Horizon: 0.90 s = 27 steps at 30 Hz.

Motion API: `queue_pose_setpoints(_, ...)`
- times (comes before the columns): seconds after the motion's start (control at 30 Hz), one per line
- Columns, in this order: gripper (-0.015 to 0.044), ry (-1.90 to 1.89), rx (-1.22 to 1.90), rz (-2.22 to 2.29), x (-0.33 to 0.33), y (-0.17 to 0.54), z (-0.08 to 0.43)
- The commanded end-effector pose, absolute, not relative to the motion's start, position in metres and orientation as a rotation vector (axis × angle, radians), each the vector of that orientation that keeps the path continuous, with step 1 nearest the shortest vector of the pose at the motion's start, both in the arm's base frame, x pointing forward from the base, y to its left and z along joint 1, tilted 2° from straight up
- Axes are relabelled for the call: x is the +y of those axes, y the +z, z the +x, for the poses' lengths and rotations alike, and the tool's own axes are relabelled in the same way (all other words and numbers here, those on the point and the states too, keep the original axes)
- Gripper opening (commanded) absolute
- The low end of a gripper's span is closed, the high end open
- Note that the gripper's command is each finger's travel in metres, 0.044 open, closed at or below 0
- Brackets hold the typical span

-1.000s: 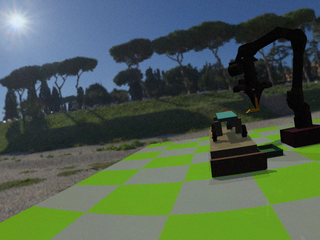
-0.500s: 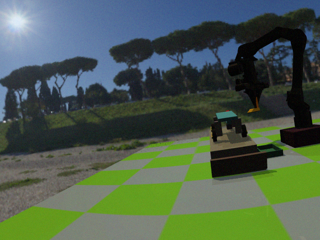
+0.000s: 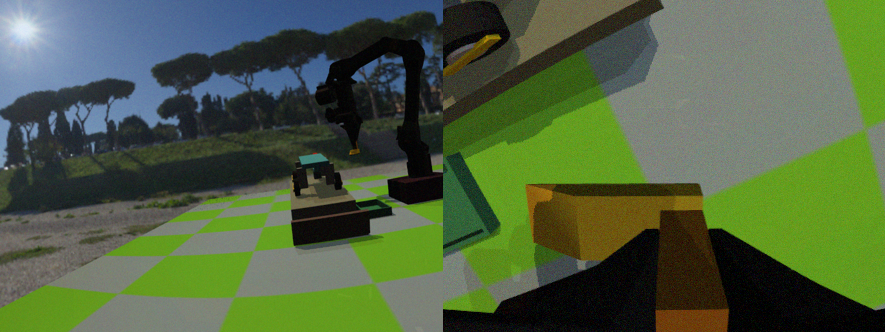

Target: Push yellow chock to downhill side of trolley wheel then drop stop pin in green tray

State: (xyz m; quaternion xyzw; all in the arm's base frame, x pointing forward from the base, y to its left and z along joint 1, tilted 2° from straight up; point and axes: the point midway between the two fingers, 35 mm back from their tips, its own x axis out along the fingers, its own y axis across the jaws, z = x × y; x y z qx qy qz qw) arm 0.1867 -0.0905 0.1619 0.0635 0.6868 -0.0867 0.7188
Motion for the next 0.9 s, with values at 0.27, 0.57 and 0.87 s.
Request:
queue_pose_setpoints(0.27,0.0,0.104,1.522,-0.165,-0.0902,0.1625,0.1873)
queue_pose_setpoints(0.57,0.0,0.336,1.5,-0.406,-0.0902,0.1625,0.1873)
queue_pose_setpoints(0.87,0.0,0.568,1.453,-0.645,-0.0903,0.1624,0.1873)
